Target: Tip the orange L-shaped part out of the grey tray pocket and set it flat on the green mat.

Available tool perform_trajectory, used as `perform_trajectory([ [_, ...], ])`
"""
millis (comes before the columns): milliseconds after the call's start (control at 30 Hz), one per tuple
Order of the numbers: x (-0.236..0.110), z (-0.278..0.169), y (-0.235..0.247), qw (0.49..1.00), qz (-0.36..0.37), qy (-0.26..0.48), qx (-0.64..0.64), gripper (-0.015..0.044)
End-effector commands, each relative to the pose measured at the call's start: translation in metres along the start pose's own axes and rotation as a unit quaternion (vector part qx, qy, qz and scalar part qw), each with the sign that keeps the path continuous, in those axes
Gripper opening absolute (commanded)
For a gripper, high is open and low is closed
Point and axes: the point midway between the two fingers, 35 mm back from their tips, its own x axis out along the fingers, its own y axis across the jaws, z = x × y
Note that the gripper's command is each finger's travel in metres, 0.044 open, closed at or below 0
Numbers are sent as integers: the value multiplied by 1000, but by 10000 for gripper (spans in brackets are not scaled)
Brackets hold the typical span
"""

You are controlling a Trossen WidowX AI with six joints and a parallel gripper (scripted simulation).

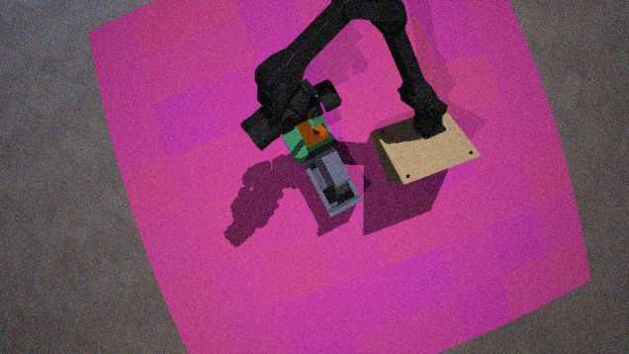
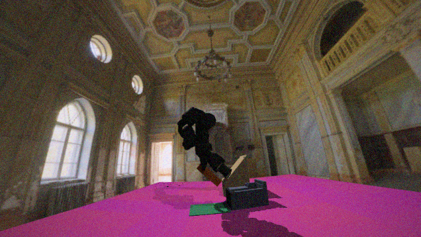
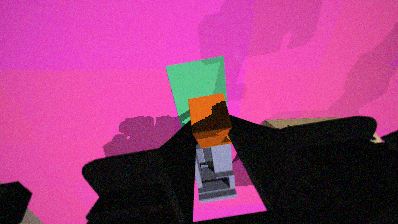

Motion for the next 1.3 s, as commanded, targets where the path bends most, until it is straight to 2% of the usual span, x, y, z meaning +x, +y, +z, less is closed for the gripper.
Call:
perform_trajectory([
  [0,-2,6,0,1000,4,-1,0,0],
  [1267,54,7,1,1000,4,-2,0,0],
])
